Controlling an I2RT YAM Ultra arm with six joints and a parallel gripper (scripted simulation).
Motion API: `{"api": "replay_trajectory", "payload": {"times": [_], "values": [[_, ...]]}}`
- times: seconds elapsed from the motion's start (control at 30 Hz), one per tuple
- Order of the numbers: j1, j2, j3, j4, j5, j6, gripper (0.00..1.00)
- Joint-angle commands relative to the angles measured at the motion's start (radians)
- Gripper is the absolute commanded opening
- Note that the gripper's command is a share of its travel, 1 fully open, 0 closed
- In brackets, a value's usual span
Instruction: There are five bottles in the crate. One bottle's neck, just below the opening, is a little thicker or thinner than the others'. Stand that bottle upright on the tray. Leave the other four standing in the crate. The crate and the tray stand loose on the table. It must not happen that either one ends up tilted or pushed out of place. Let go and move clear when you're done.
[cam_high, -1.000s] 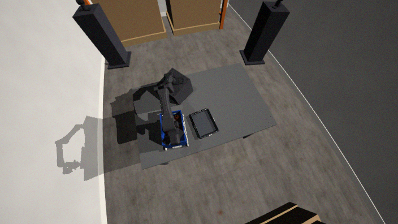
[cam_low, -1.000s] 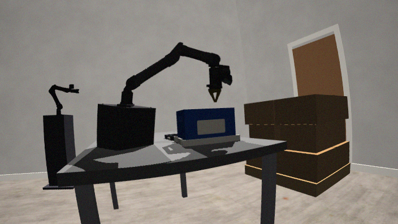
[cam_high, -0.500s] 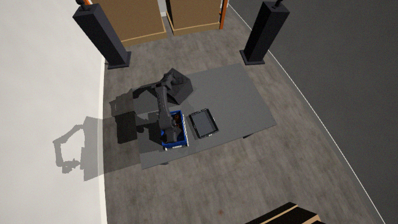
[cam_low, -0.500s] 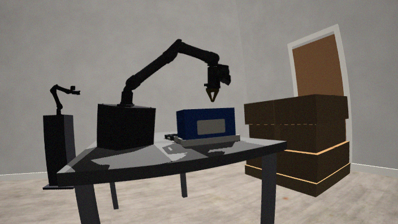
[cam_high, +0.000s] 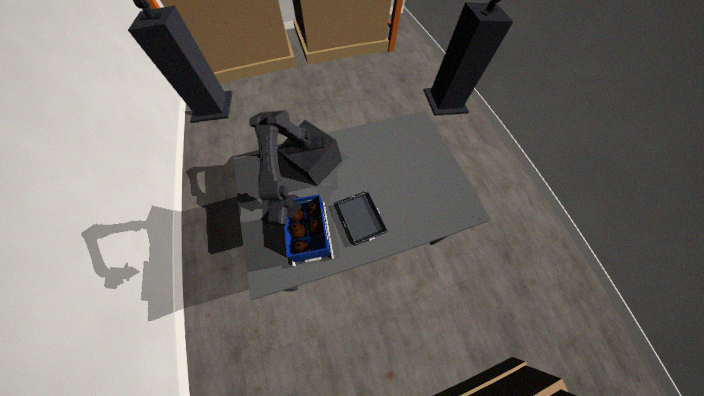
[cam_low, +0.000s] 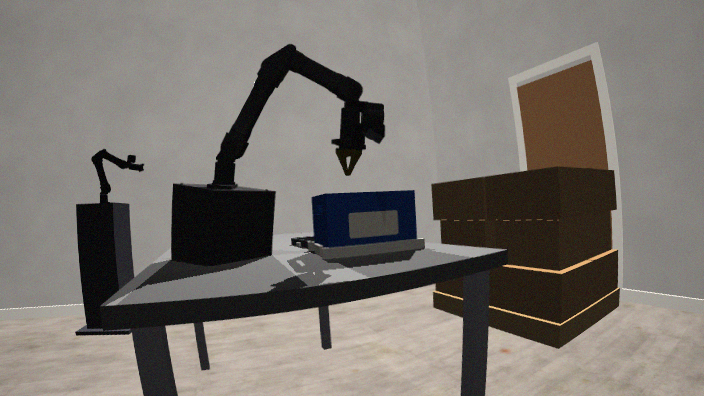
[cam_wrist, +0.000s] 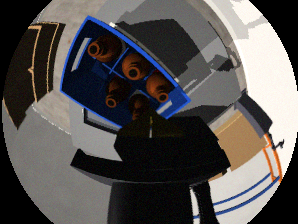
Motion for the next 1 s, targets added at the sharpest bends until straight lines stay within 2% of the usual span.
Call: {"api": "replay_trajectory", "payload": {"times": [0.0, 0.07, 0.17, 0.3, 0.9, 0.93, 0.97], "values": [[-0.028, -0.114, -0.134, 0.12, -0.01, -0.066, 0.0], [-0.028, -0.114, -0.134, 0.12, -0.01, -0.066, 0.0], [-0.052, -0.181, -0.236, 0.169, -0.016, -0.093, 0.0], [-0.066, -0.22, -0.295, 0.198, -0.02, -0.108, 0.0], [-0.059, -0.226, -0.306, 0.206, -0.023, -0.112, 0.0], [-0.056, -0.229, -0.265, 0.206, -0.012, -0.106, 0.61], [-0.056, -0.229, -0.265, 0.206, -0.012, -0.106, 0.61]]}}
